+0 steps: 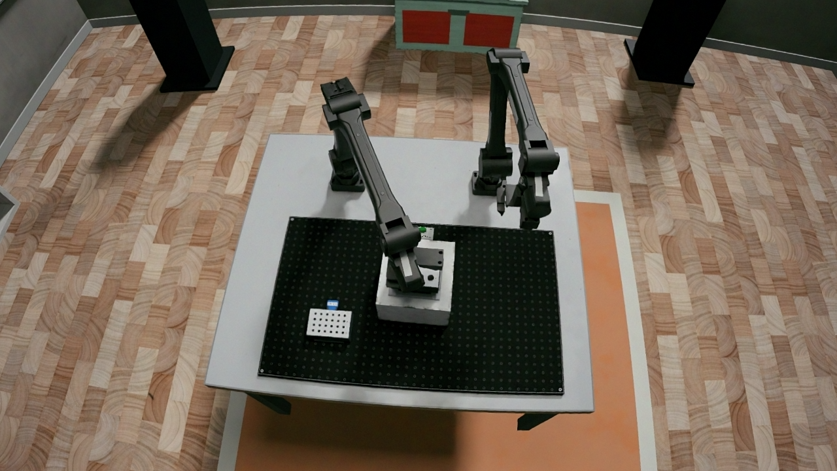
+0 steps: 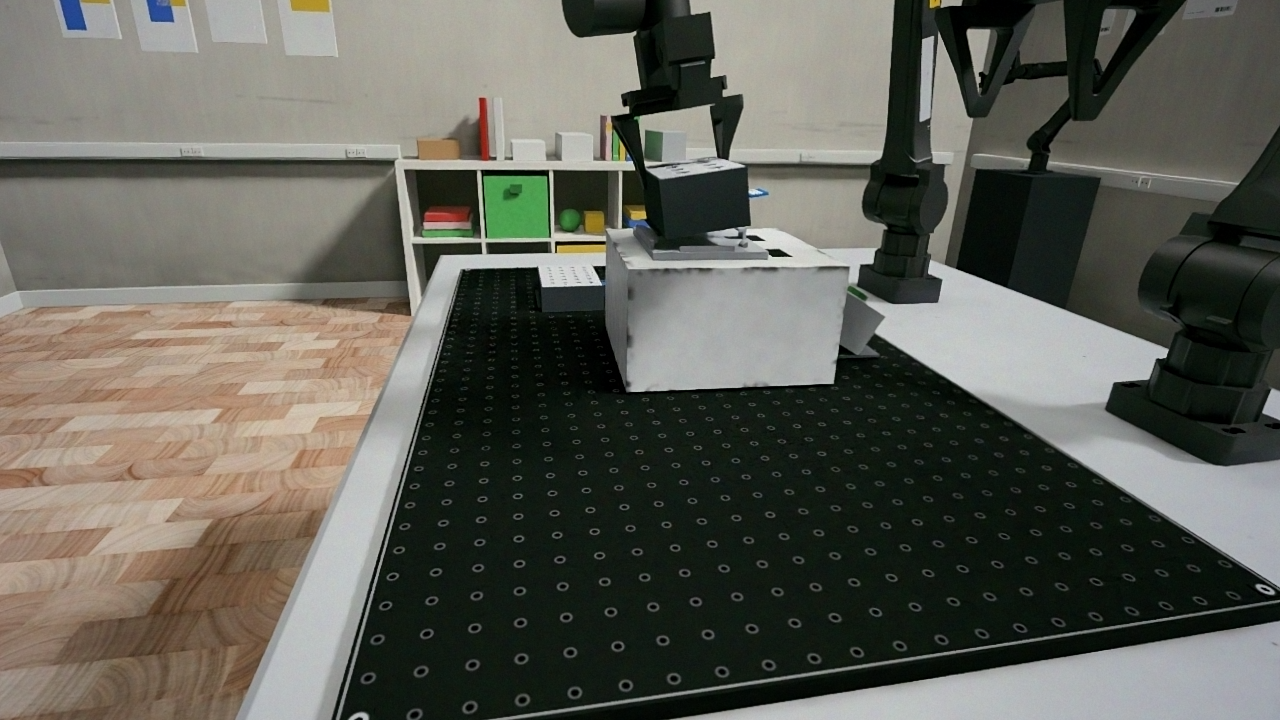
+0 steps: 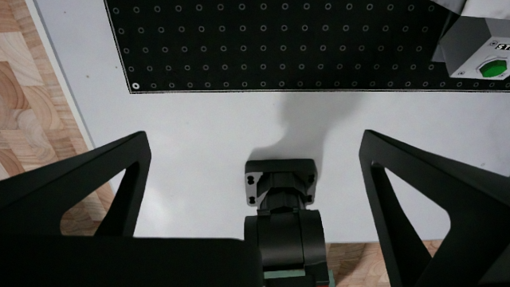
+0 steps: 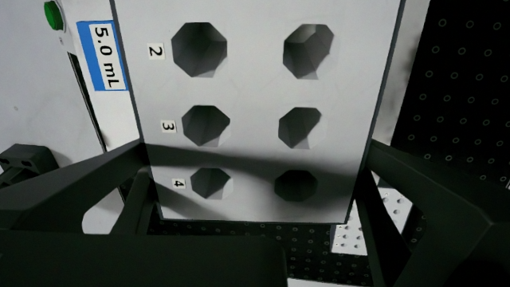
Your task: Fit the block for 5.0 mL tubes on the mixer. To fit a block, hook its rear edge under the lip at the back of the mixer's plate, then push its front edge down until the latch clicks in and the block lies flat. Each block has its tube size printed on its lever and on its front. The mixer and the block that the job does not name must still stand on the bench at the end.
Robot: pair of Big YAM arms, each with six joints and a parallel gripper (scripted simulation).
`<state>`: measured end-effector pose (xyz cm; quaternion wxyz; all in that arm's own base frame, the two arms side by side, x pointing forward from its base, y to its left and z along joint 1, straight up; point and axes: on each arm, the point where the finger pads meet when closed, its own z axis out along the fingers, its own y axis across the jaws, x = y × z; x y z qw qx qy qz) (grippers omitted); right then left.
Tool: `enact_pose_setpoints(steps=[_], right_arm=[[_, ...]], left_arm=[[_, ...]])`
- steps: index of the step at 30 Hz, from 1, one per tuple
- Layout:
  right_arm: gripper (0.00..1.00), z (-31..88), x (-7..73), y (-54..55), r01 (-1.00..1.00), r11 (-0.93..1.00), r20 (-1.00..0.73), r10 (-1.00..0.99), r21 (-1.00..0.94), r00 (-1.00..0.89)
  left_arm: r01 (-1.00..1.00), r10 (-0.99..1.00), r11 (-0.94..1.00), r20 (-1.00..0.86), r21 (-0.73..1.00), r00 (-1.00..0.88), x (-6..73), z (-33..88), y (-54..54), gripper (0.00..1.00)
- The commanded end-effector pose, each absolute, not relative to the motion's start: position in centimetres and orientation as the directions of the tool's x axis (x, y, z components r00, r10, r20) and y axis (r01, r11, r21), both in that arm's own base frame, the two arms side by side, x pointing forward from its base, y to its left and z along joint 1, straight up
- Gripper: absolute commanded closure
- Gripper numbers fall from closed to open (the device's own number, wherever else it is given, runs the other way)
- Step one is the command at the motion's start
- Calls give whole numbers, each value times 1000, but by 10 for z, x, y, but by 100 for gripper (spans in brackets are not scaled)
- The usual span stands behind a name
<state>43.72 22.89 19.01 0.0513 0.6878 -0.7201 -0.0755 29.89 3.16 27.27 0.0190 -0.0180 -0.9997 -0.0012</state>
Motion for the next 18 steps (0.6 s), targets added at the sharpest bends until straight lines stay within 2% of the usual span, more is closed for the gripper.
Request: enact_pose_setpoints(steps=[1, 18], right_arm=[[100, 231, 459, 236, -995, 49, -88, -995, 84, -56], [100, 228, 437, 226, -991, 50, -66, -996, 125, -59]], left_arm=[[36, 36, 999, -11, 5, -999, 306, 294, 31, 0], [37, 37, 999, -12, 5, -999, 307, 294, 31, 0]])
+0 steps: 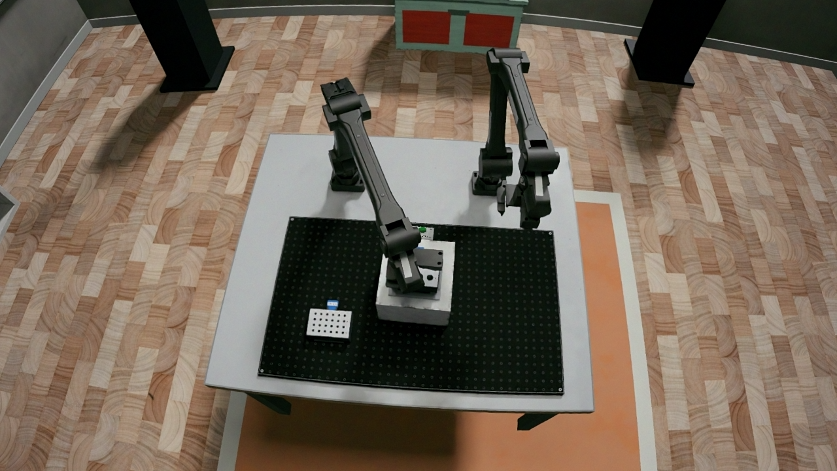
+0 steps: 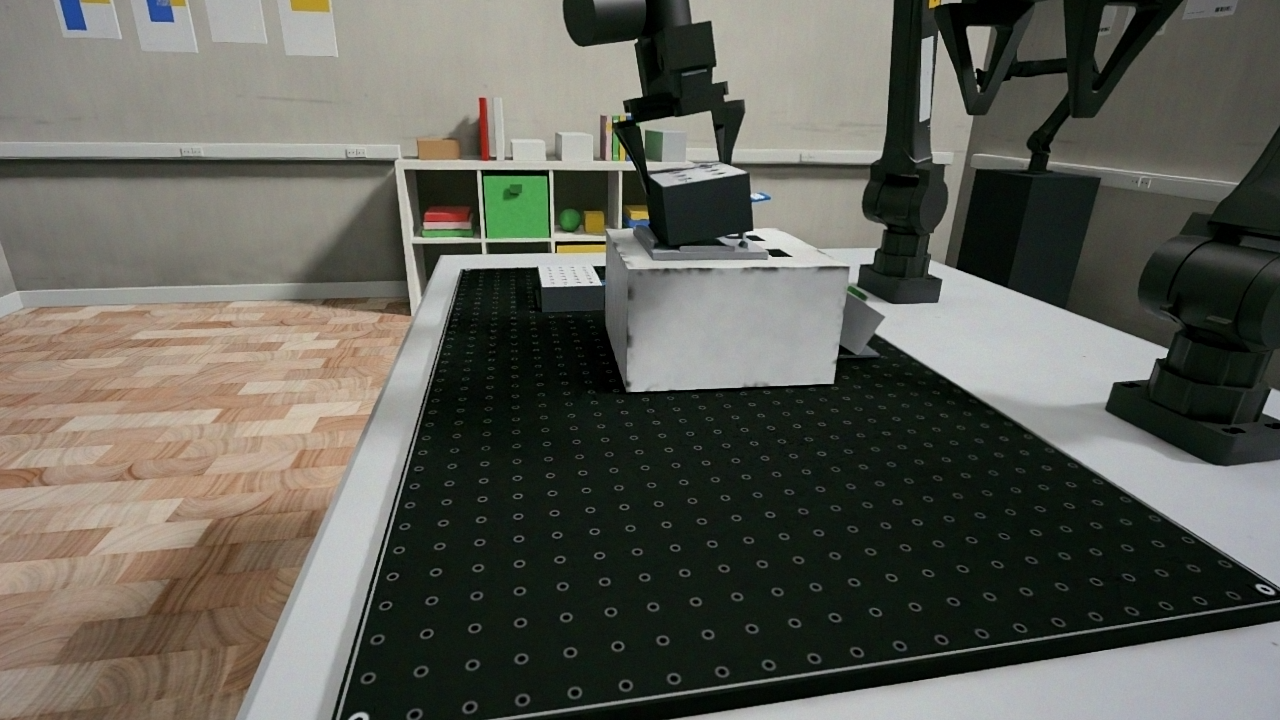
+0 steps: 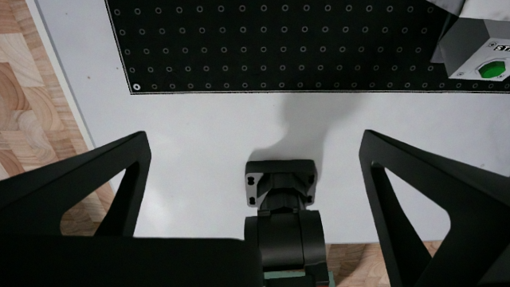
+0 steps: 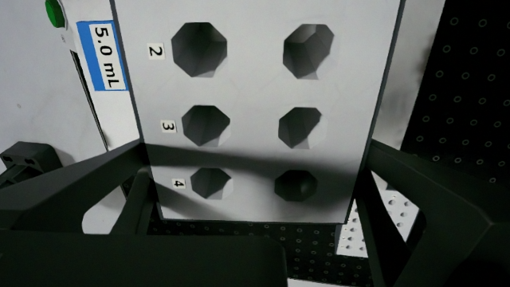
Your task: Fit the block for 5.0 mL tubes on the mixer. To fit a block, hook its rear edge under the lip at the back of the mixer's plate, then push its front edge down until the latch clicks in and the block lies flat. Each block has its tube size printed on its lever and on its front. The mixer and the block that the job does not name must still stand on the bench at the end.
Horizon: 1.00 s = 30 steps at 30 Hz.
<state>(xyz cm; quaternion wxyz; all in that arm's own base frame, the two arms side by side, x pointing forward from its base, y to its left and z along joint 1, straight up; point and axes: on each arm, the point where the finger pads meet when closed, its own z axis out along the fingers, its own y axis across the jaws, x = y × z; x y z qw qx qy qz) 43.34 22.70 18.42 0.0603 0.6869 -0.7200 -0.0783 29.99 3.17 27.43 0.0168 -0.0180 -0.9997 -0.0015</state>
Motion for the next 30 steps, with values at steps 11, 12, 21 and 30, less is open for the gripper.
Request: enact_pose_setpoints(steps=[11, 12, 21, 30], right_arm=[[100, 243, 449, 232, -996, 47, -92, -994, 79, -54], [100, 241, 450, 232, -995, 47, -90, -994, 83, -55], [100, 229, 454, 234, -994, 48, -81, -995, 102, -56], [100, 236, 457, 235, -997, 46, -98, -994, 69, -53]], left_arm=[[37, 37, 999, 30, 0, -999, 297, 277, 30, 0], [37, 37, 999, 30, 0, -999, 297, 277, 30, 0], [37, 37, 999, 8, 3, -999, 302, 285, 30, 0], [37, 37, 999, -14, 6, -999, 307, 293, 31, 0]])
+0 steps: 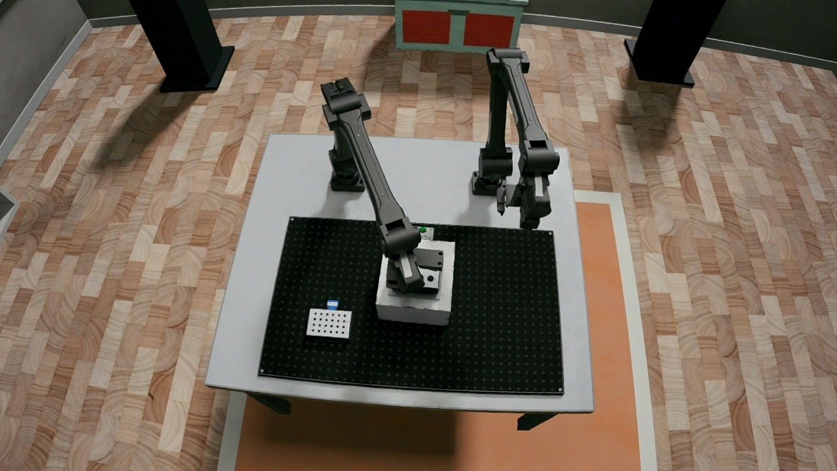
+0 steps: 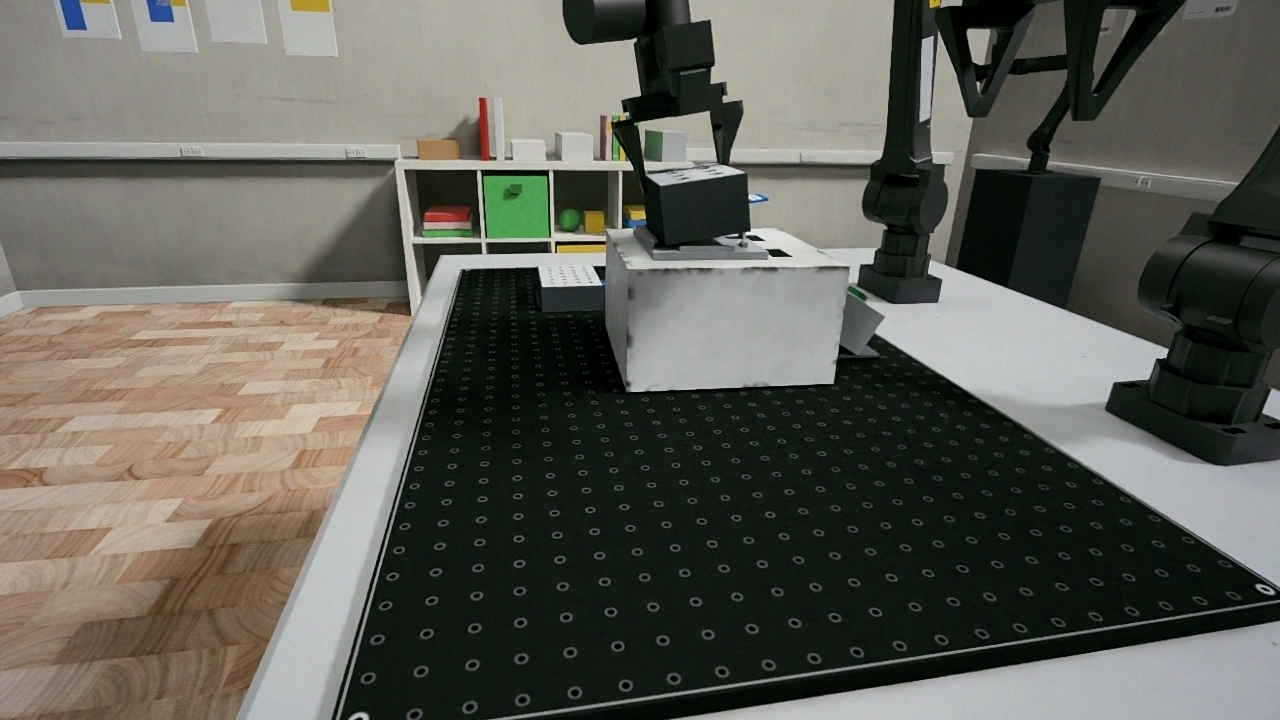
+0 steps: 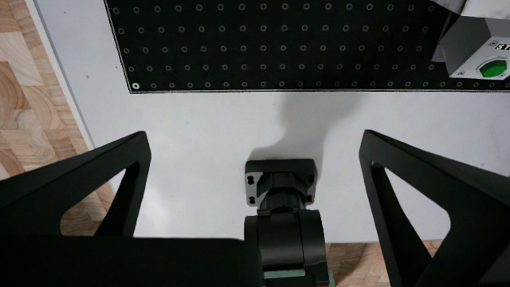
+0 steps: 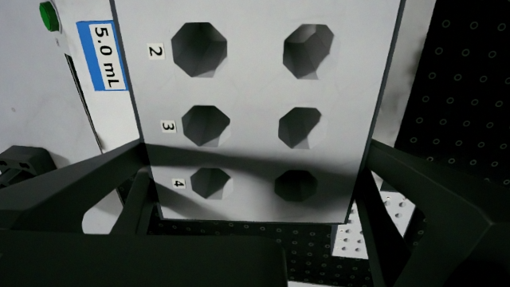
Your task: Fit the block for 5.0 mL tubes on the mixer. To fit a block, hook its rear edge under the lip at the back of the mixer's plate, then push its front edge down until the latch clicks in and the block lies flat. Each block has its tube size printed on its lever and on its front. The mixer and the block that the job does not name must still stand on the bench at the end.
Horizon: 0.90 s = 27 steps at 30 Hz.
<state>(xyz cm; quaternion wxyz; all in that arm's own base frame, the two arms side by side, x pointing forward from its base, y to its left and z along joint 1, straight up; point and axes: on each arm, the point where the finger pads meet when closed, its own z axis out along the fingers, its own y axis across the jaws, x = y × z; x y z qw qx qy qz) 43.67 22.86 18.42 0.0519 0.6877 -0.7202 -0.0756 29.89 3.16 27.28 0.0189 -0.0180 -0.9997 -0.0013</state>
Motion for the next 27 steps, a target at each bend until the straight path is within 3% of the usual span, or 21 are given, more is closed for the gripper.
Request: enact_pose_setpoints(steps=[1, 27], right_arm=[[100, 236, 454, 234, -996, 46, -95, -994, 74, -53], [100, 234, 445, 233, -995, 41, -87, -995, 89, -49]], left_arm=[[37, 37, 999, -15, 6, -999, 307, 294, 31, 0], [37, 37, 999, 5, 4, -999, 303, 285, 31, 0]])
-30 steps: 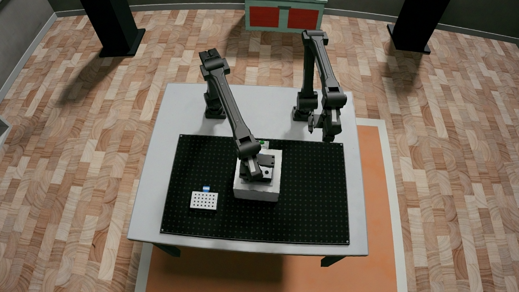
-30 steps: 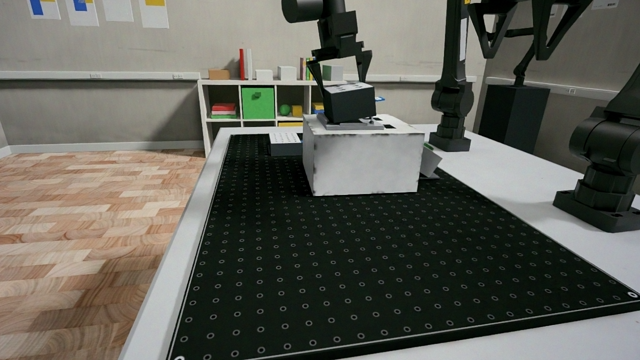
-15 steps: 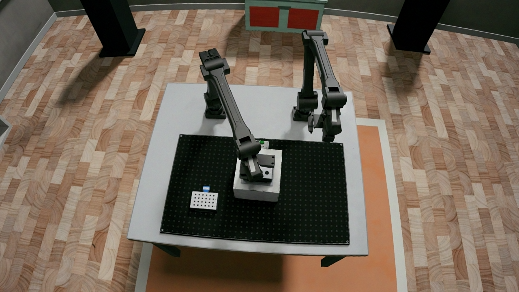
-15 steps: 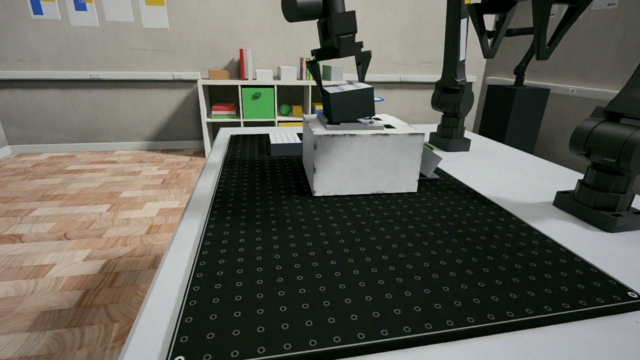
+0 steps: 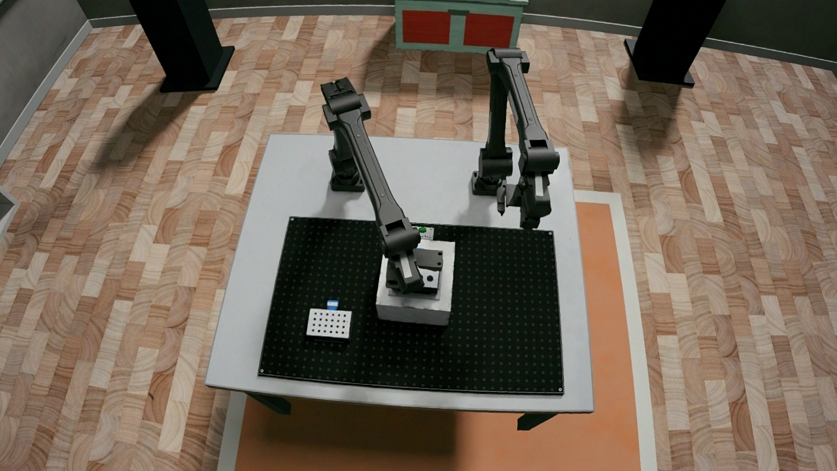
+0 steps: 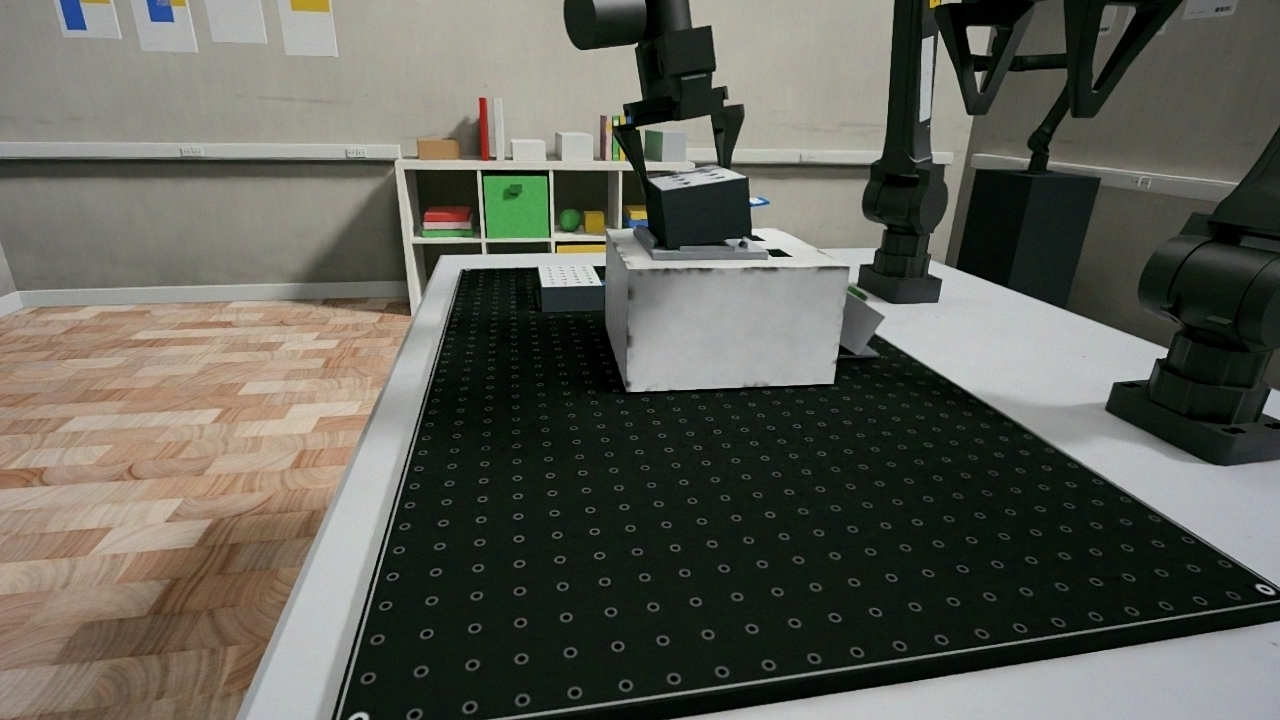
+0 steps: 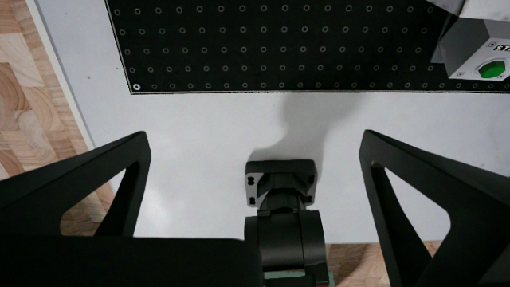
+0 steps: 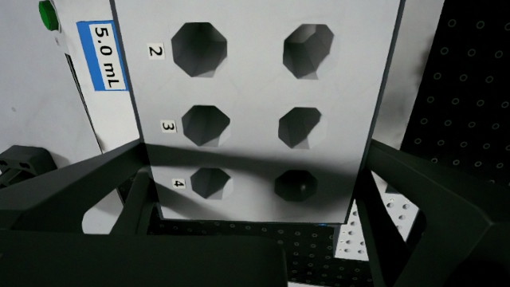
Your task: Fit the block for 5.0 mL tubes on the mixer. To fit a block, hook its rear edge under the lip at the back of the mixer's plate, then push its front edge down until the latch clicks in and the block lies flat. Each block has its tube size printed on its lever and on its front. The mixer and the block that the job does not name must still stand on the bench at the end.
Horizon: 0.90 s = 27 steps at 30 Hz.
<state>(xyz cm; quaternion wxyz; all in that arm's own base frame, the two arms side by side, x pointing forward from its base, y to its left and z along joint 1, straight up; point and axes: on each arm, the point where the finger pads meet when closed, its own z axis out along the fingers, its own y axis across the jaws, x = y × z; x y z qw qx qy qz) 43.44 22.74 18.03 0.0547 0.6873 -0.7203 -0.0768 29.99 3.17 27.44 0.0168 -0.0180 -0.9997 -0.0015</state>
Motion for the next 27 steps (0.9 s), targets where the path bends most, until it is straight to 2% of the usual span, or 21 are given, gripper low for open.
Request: enact_pose_setpoints(steps=[1, 27], right_arm=[[100, 235, 446, 233, -995, 40, -91, -995, 87, -48], [100, 244, 450, 237, -997, 36, -99, -994, 70, -43]], left_arm=[[37, 37, 999, 8, 3, -999, 302, 284, 31, 0], [38, 38, 999, -21, 8, -999, 309, 294, 31, 0]])
